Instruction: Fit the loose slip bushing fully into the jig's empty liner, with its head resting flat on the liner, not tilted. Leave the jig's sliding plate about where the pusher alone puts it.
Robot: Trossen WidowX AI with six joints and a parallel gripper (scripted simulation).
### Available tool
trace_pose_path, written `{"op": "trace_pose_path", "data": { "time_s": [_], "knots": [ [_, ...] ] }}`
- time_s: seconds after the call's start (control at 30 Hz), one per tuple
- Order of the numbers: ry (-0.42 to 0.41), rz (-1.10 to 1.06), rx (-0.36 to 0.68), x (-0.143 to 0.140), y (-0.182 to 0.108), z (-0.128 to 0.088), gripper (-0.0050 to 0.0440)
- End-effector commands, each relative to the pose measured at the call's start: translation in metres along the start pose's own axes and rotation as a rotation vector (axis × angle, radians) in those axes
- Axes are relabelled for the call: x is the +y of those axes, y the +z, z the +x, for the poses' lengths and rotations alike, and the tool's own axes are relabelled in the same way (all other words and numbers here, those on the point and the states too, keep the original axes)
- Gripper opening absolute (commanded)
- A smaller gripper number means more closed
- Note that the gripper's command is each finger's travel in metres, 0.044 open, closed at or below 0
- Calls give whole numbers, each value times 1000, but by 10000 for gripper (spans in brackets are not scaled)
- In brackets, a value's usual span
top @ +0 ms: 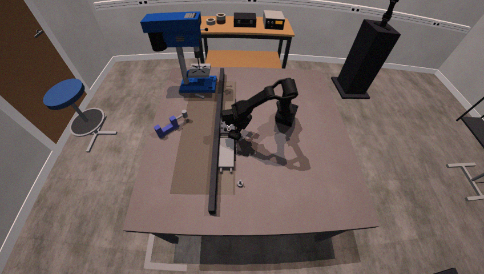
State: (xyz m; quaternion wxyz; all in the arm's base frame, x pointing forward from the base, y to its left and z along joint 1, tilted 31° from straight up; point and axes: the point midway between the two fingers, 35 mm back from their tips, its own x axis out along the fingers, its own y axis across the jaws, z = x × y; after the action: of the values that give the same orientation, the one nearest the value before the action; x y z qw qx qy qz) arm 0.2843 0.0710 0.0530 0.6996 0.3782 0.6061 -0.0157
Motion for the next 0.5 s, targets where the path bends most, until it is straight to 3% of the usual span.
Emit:
{"op": "trace_pose_path", "data": {
  "time_s": [0.0, 0.23, 0.37, 0.43, 0.47],
  "knots": [
    [0, -1, -6, 0, 0, 4, 440],
    [0, -1, -5, 0, -1, 14, 440],
    [12, -8, -14, 4, 1, 8, 344],
    [12, -8, -14, 4, 1, 8, 344],
    [12, -8, -14, 4, 1, 8, 320]
  ]
}}
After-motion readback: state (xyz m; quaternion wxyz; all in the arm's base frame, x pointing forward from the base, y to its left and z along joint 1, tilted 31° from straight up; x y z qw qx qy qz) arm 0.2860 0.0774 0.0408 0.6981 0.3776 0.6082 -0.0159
